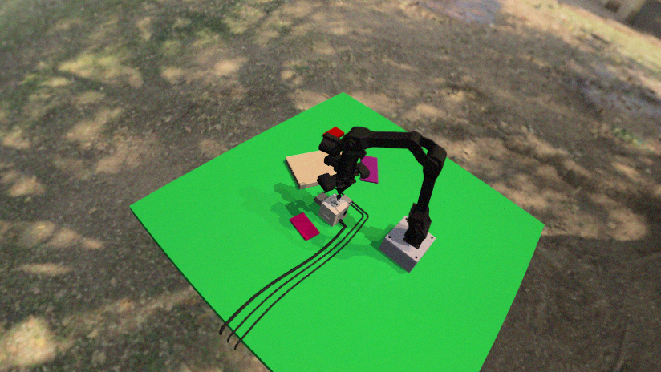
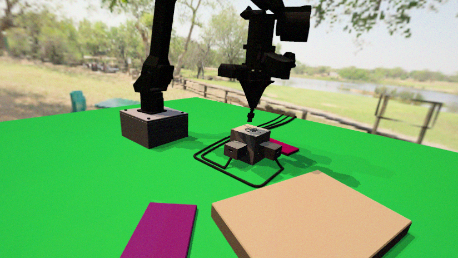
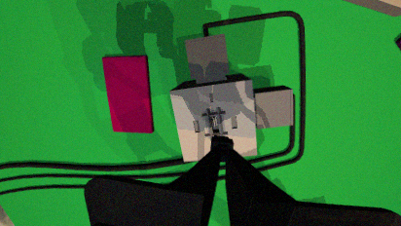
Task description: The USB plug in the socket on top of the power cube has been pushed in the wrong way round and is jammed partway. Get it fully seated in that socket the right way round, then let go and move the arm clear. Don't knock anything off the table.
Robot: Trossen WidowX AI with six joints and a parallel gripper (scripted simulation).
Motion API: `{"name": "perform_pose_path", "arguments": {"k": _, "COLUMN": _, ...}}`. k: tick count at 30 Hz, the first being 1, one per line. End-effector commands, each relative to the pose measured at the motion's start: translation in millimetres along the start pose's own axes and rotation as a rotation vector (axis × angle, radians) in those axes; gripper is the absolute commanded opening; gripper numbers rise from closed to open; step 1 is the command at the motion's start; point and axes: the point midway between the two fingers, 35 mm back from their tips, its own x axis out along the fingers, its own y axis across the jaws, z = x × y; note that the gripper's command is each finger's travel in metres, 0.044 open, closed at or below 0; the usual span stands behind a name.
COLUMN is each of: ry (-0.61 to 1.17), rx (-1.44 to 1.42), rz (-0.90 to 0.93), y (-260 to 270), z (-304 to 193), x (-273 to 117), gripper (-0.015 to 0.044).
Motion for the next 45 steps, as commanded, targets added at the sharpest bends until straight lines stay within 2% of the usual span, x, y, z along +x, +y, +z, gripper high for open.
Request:
{"name": "perform_pose_path", "arguments": {"k": 1, "ry": 0.000, "rx": -0.109, "rz": 0.000, "y": 0.1, "z": 0.1, "x": 0.4, "gripper": 0.0000}}
{"name": "perform_pose_path", "arguments": {"k": 45, "ry": 0.000, "rx": -1.261, "rz": 0.000, "y": 0.1, "z": 0.1, "x": 0.4, "gripper": 0.0000}}
